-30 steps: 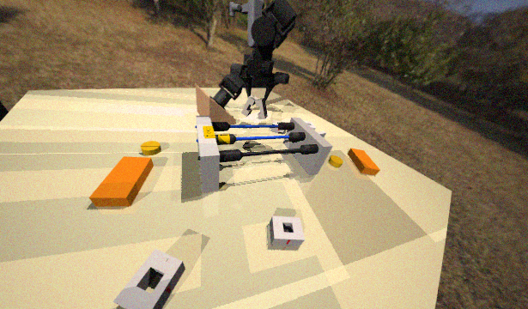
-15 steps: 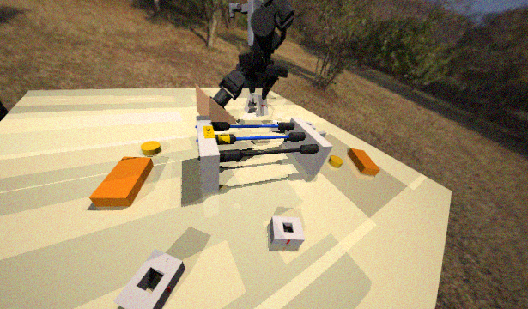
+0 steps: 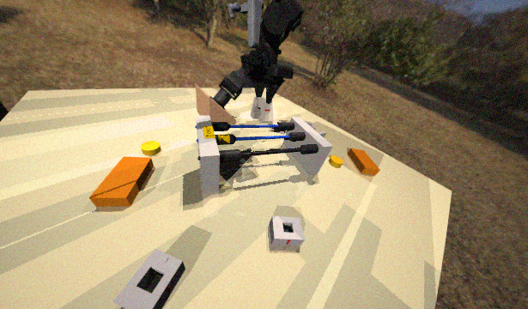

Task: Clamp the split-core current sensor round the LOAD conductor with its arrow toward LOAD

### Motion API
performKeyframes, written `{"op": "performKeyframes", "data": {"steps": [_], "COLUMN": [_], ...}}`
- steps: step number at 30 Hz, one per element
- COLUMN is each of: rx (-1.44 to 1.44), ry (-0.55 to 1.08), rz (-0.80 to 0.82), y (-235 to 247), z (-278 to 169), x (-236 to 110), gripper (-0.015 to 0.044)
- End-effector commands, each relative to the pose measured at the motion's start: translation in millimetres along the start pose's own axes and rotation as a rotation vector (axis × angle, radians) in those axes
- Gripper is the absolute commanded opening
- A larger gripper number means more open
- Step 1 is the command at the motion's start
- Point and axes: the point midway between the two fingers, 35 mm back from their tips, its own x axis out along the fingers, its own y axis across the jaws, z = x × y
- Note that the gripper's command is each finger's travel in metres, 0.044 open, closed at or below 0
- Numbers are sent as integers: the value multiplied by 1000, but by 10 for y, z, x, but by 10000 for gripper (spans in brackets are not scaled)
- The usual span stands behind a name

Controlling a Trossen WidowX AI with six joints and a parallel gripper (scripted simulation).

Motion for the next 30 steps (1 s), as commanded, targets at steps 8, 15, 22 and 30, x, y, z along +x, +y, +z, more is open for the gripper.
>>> {"op": "performKeyframes", "data": {"steps": [8, 15, 22, 30], "rx": [142, 142, 142, 141], "ry": [7, 7, 6, 7], "rz": [37, 37, 37, 37], "y": [576, 584, 595, 602], "z": [53, 55, 57, 56], "x": [179, 250, 365, 495], "gripper": [0, 0, 0, 0]}}
